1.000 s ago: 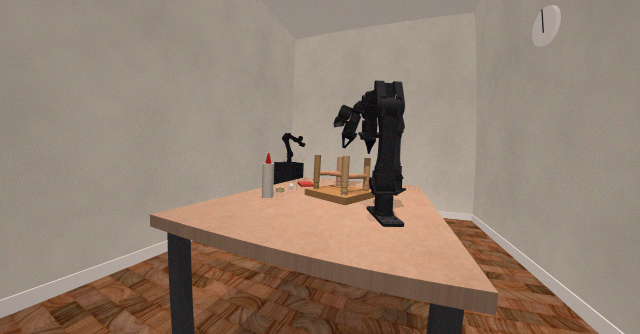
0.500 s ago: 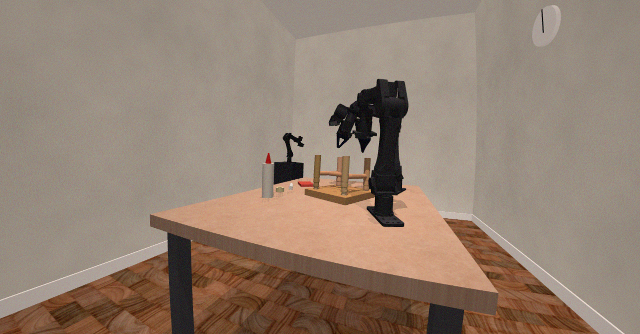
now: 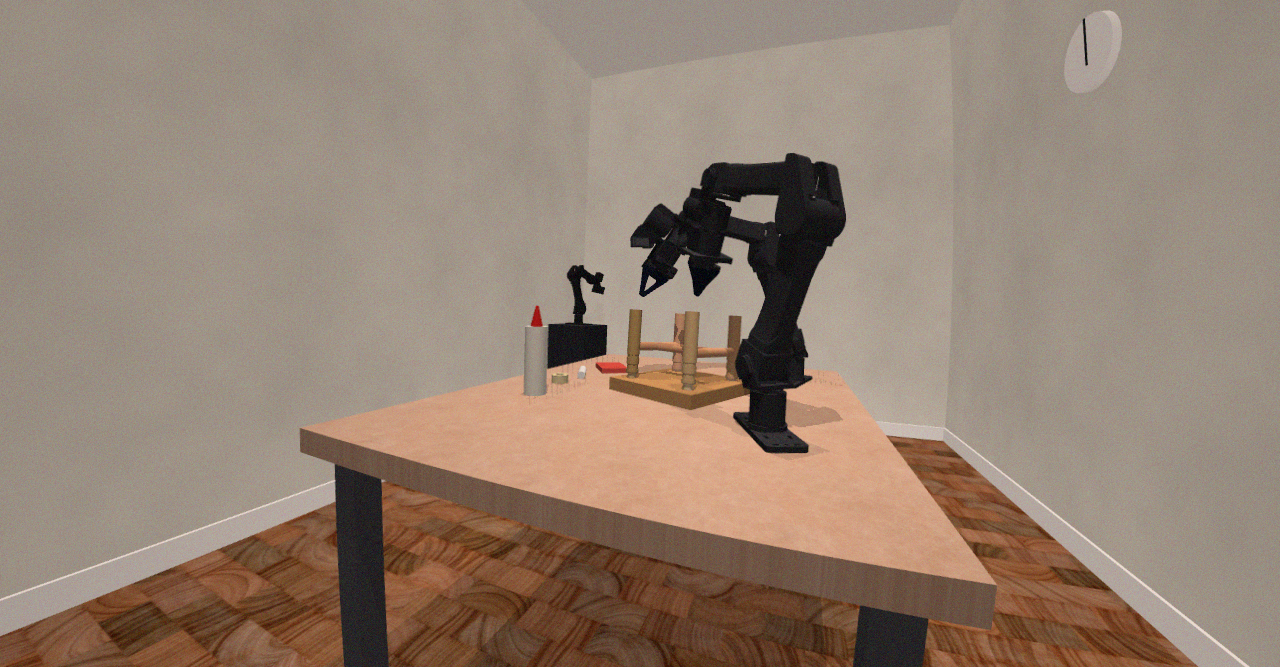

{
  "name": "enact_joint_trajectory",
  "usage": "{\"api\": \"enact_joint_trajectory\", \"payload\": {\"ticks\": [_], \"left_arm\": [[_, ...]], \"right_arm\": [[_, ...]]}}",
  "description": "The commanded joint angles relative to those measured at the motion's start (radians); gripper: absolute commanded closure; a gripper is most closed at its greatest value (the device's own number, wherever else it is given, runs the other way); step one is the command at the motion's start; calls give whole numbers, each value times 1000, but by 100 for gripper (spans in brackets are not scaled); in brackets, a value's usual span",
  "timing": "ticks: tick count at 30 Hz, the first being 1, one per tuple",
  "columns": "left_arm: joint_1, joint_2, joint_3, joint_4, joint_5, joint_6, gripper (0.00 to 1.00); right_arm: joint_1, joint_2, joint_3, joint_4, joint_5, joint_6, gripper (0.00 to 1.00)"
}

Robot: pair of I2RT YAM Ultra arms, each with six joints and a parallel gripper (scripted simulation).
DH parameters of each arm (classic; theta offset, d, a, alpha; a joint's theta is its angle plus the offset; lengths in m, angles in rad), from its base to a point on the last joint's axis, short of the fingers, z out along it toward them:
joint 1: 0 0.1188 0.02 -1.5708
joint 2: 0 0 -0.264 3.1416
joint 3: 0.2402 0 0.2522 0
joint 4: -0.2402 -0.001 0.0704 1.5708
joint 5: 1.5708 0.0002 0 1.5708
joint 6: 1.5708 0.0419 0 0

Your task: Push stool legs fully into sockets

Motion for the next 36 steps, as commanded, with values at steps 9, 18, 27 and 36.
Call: {"api": "enact_joint_trajectory", "payload": {"ticks": [9, 18, 27, 36], "left_arm": [[65, -64, -41, 17, -10, 2, 100], [55, -80, -94, 53, -8, 1, 100], [52, -100, -162, 102, -10, -2, 100], [49, -113, -182, 115, -9, -3, 100]], "right_arm": [[40, 25, 99, 36, -13, -4, 100], [23, 25, 106, 37, -3, -3, 100], [23, 24, 111, 38, -3, -3, 100], [18, 4, 16, 75, -2, -3, 100]]}}
